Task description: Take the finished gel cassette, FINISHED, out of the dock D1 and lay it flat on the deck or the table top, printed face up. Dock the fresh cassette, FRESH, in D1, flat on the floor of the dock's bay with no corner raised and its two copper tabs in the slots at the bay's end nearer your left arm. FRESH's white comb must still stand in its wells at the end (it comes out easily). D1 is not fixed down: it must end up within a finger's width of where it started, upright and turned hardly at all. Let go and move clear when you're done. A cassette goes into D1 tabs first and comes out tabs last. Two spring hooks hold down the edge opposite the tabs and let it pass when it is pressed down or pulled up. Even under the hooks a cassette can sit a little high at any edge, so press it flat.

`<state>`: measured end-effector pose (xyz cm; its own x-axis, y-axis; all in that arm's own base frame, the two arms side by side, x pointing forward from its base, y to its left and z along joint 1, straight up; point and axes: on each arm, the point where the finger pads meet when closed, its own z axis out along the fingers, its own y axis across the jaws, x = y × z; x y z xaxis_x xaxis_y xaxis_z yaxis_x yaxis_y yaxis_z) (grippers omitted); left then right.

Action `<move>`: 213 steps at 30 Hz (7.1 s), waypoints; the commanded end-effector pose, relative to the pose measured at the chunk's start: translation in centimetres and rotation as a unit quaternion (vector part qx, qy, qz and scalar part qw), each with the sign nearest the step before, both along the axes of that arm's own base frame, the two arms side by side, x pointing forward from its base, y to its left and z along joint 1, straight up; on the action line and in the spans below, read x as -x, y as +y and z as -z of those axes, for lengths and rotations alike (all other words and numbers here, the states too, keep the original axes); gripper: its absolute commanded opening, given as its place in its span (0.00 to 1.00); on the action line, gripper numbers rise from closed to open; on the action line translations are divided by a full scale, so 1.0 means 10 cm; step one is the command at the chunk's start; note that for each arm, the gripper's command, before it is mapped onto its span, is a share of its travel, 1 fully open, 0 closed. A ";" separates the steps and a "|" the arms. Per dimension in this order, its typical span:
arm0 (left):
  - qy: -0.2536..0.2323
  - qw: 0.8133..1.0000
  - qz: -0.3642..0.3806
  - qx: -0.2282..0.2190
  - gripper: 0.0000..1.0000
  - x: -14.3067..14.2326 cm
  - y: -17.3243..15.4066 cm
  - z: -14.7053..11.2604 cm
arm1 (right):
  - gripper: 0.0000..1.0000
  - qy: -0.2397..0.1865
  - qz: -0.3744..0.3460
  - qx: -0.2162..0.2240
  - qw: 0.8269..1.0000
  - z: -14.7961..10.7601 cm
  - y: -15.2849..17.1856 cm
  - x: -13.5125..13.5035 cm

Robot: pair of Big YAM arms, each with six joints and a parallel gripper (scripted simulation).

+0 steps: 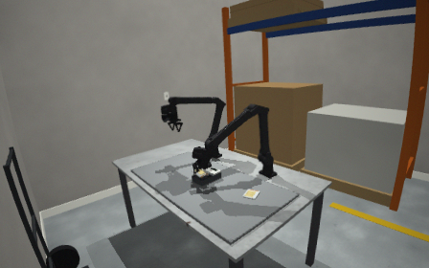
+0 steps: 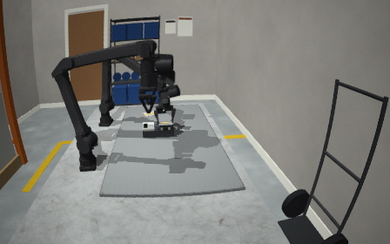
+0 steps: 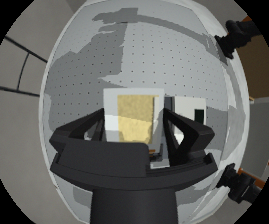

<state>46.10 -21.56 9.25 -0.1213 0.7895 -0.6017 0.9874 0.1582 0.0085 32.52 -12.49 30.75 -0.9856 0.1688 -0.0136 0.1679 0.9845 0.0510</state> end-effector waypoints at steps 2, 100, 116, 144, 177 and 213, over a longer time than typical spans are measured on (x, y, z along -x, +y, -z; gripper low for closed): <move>-0.020 1.000 0.004 0.005 0.00 -0.13 -0.09 -0.22 | 1.00 -0.009 -0.003 0.002 1.000 -0.18 -0.05 -0.10; -0.010 1.000 0.004 0.002 0.00 -0.08 -0.08 -0.09 | 1.00 -0.009 -0.003 0.002 1.000 -0.18 -0.05 -0.10; -0.008 1.000 0.004 0.002 0.00 -0.08 -0.08 -0.06 | 1.00 -0.009 -0.003 0.002 1.000 -0.18 -0.05 -0.10; -0.004 1.000 0.005 0.001 0.00 -0.06 -0.08 0.00 | 1.00 -0.009 -0.003 0.002 1.000 -0.18 -0.05 -0.10; -0.002 1.000 0.005 0.000 0.00 -0.06 -0.08 0.03 | 1.00 -0.009 -0.003 0.002 1.000 -0.18 -0.05 -0.10; 0.000 1.000 0.005 0.000 0.00 -0.04 -0.07 0.09 | 1.00 -0.009 -0.003 0.002 1.000 -0.18 -0.05 -0.10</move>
<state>46.20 -21.59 9.02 -0.1210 0.7895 -0.6017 0.9874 0.1582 0.0089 32.52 -12.49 30.75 -0.9856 0.1688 -0.0136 0.1679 0.9845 0.0510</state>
